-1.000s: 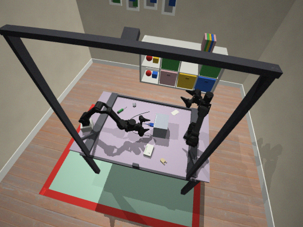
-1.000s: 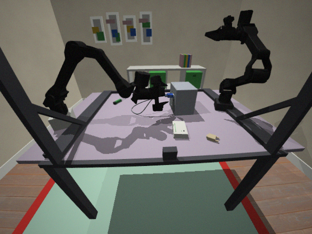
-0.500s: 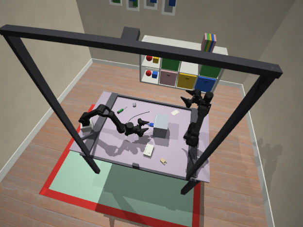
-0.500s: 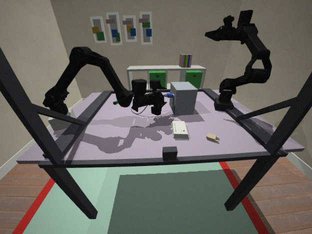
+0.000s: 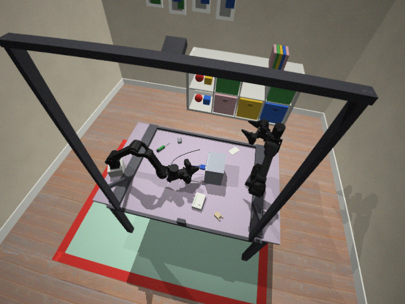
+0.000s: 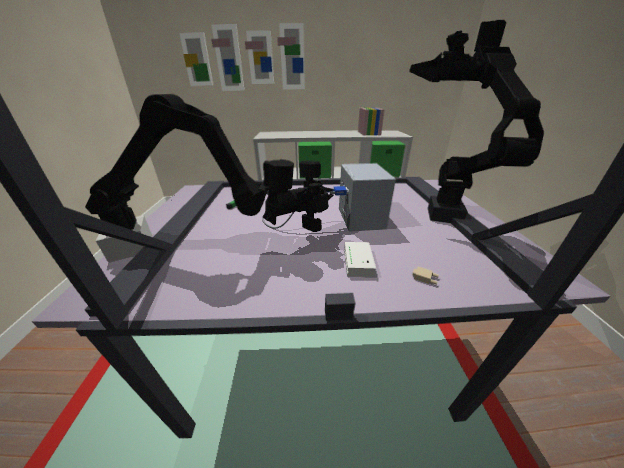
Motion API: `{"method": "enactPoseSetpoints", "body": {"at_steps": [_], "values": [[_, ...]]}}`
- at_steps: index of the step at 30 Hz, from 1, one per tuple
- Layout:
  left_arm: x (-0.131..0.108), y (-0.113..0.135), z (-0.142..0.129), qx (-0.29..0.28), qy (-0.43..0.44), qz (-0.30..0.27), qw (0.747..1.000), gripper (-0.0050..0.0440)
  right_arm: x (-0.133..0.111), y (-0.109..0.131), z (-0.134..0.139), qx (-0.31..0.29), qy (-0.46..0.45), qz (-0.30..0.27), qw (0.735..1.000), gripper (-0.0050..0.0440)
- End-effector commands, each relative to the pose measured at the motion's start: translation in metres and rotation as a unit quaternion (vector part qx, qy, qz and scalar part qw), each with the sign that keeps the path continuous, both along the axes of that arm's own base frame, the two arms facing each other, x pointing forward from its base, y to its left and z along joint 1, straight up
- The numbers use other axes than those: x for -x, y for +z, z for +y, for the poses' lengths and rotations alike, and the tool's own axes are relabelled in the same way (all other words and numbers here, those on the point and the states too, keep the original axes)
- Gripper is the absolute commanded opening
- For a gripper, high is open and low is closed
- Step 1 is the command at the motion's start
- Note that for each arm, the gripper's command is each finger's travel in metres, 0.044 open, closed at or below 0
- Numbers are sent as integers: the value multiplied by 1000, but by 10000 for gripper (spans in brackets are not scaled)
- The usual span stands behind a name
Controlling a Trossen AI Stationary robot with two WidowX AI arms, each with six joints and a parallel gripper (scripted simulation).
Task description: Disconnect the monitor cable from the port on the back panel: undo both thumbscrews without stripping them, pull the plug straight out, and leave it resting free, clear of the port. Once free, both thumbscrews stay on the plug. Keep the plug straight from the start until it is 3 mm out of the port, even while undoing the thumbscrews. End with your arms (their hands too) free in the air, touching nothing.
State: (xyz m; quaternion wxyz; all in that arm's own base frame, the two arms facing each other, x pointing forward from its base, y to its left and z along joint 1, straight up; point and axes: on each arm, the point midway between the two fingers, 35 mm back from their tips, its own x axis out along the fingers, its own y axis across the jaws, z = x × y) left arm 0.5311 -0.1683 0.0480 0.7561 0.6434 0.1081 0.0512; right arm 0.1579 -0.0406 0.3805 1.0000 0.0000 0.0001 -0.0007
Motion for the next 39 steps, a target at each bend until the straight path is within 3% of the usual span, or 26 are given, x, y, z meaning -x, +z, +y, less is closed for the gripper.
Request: {"method": "enactPoseSetpoints", "body": {"at_steps": [1,10,39], "values": [[-2,12,-1,4,1,-11,1000,8,0,3,1,3,1,-1,1000,440],[-2,12,-1,6,1,-10,1000,0,0,3,1,3,1,-1,1000,440],[-2,17,1,119,0,36,992,0,0,3,1,3,1,-1,1000,440]]}}
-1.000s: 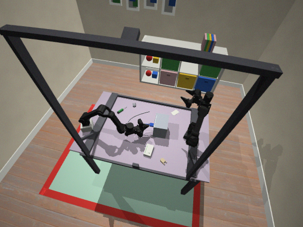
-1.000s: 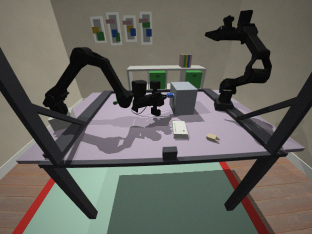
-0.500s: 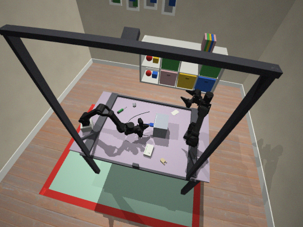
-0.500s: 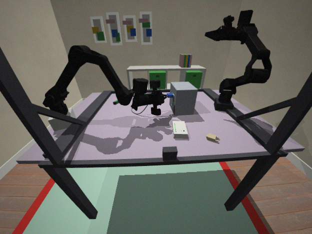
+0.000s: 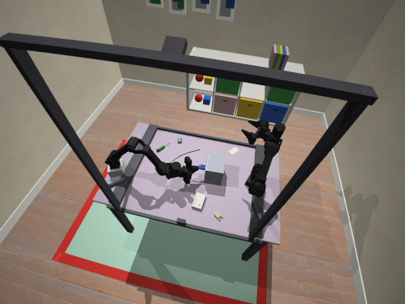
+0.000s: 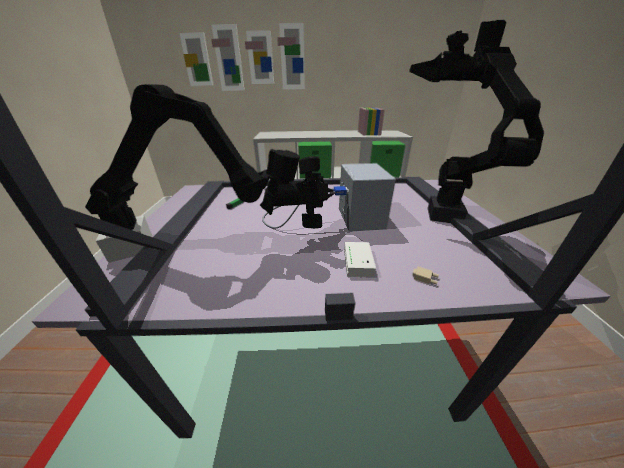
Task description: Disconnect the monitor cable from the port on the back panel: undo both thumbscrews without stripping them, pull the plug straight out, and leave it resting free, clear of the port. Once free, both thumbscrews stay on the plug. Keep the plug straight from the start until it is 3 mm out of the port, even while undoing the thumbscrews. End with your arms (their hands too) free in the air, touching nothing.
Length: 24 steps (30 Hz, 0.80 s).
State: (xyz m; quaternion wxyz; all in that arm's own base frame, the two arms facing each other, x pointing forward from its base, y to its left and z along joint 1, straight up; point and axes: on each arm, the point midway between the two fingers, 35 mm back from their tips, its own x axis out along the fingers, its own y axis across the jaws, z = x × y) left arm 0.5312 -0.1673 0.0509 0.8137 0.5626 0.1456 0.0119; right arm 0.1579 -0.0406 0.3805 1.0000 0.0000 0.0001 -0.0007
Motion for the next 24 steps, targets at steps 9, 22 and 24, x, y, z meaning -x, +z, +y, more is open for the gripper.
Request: {"method": "enactPoseSetpoints", "body": {"at_steps": [9,22,24], "values": [[-3,16,1,67,0,13,998,0,0,3,1,3,1,-1,1000,440],[-3,19,2,119,-1,34,992,0,0,3,1,3,1,-1,1000,440],[-4,19,2,139,-2,42,989,0,0,3,1,3,1,-1,1000,440]]}}
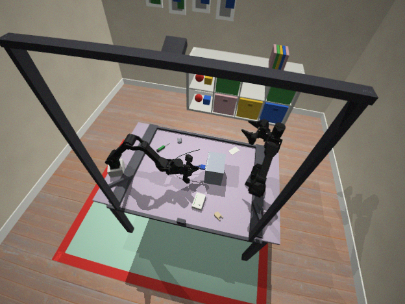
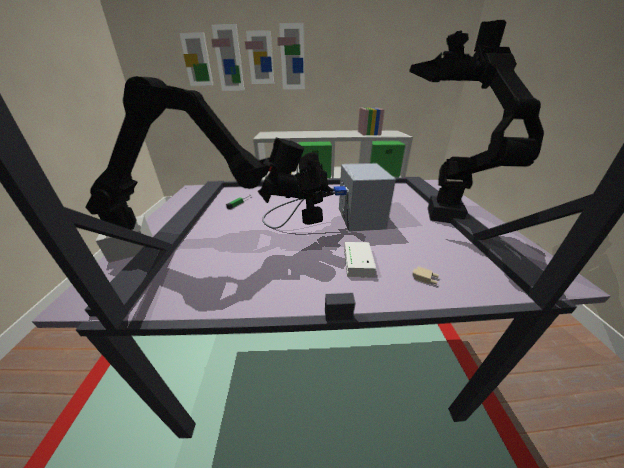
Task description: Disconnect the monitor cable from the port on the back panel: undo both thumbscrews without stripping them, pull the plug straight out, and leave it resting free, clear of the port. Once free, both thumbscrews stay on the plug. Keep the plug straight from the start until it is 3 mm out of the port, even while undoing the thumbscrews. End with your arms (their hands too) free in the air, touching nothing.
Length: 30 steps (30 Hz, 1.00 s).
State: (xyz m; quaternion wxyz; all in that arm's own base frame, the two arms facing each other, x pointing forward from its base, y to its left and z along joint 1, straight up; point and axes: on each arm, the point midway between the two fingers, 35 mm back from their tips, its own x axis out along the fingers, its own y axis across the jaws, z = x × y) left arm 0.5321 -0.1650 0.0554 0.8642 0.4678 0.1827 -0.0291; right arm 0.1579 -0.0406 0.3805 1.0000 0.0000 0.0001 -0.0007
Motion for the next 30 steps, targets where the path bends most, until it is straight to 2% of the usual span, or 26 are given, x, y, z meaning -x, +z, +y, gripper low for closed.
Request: {"method": "enactPoseSetpoints", "body": {"at_steps": [1,13,21,23,30], "values": [[-3,15,0,30,-1,-2,1000,0,0,3,1,3,1,-1,1000,440],[-3,16,1,62,-1,11,998,0,0,3,1,3,1,-1,1000,440],[-3,16,1,62,-1,11,998,192,0,3,1,3,1,-1,1000,440],[-3,16,1,62,-1,11,998,192,0,3,1,3,1,-1,1000,440],[-3,16,1,62,-1,11,998,360,0,3,1,3,1,-1,1000,440]]}}
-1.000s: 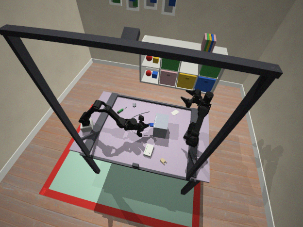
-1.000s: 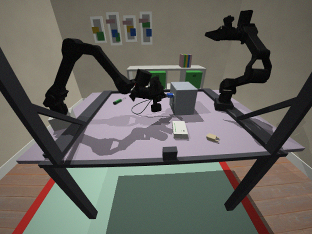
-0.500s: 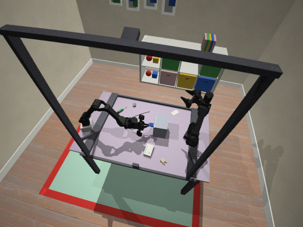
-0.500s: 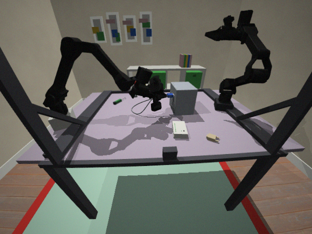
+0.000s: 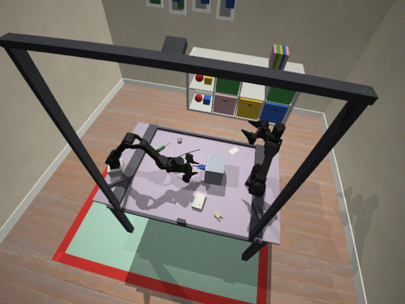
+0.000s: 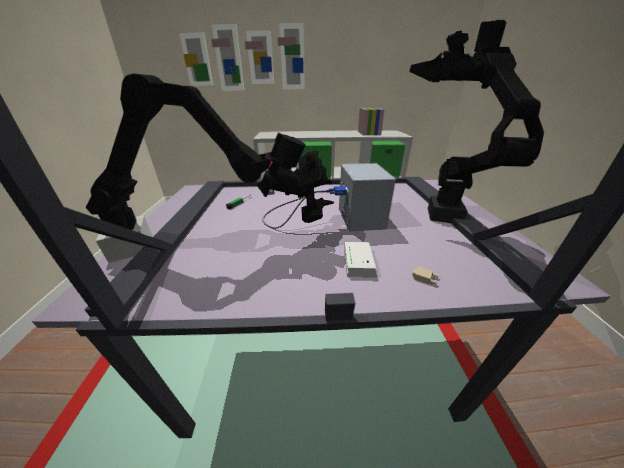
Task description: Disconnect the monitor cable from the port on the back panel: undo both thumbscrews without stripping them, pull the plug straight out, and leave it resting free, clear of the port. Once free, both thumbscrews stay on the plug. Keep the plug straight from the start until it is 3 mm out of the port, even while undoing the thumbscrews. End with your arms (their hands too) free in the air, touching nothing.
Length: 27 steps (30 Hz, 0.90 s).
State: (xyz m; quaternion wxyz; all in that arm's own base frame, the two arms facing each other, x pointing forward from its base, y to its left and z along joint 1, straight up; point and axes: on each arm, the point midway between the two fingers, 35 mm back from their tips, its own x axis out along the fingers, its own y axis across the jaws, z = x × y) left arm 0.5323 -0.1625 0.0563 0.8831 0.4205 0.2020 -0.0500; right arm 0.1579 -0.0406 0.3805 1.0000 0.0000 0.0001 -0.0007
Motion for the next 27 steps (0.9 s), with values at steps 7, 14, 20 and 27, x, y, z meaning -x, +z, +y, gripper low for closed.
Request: {"method": "enactPoseSetpoints", "body": {"at_steps": [7,14,20,27], "values": [[-3,15,-1,9,-1,-14,1000,440,0,3,1,3,1,-1,1000,440],[-3,15,-2,6,-1,-15,1000,440,0,3,1,3,1,-1,1000,440],[-7,11,-6,-116,-12,-72,991,440,0,3,1,3,1,-1,1000,440],[-4,5,-7,-218,-5,-106,970,440,0,3,1,3,1,-1,1000,440]]}}
